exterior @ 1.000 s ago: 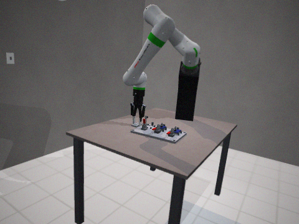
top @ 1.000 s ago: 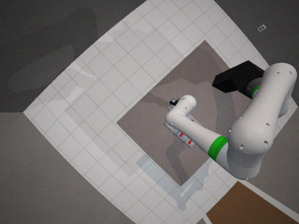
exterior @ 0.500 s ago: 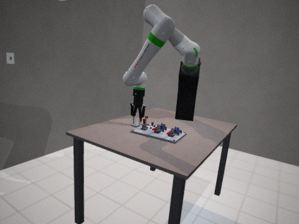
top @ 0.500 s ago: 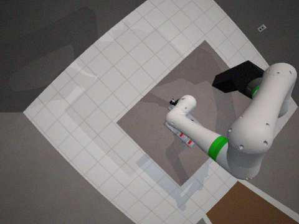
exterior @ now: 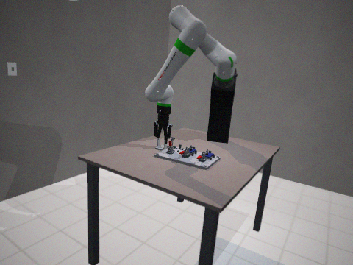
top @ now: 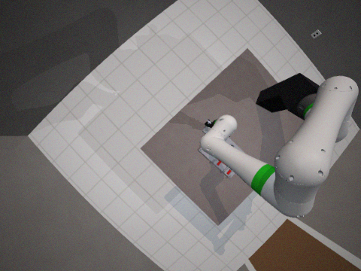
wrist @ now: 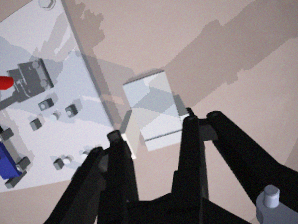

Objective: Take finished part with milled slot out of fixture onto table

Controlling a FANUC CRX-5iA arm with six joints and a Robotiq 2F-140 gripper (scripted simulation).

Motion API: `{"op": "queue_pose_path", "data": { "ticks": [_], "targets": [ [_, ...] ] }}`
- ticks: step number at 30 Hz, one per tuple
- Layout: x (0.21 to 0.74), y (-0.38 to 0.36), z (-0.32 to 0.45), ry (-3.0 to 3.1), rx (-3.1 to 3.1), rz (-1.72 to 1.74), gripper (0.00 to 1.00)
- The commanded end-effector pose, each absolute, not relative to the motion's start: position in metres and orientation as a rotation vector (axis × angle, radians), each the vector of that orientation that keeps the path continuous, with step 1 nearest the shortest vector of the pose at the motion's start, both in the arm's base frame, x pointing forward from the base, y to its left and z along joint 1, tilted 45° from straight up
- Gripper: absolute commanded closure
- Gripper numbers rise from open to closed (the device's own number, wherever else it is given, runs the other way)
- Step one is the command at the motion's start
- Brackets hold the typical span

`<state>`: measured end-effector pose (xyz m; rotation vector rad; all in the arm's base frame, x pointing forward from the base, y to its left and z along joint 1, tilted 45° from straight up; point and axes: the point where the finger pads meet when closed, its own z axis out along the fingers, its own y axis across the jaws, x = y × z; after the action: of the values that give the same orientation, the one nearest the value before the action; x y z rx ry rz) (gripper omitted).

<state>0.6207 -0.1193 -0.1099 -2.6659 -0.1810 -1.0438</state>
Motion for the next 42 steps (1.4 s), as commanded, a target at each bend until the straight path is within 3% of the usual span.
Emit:
{"op": "queue_pose_path", "data": {
  "ticks": [1,12,13,42],
  "targets": [
    [0.6206,-0.1195,-0.1098,-0.181,-2.666,-1.044,1.0],
    [0.6206,-0.1195,-0.1098,-0.181,-2.666,-1.044,1.0],
    [0.6206,-0.1195,-0.1098,-0.181,-2.666,-1.044,0.53],
    [0.6206,-0.1195,-0.1098,-0.181,-2.666,-1.044,0.53]
  ]
}}
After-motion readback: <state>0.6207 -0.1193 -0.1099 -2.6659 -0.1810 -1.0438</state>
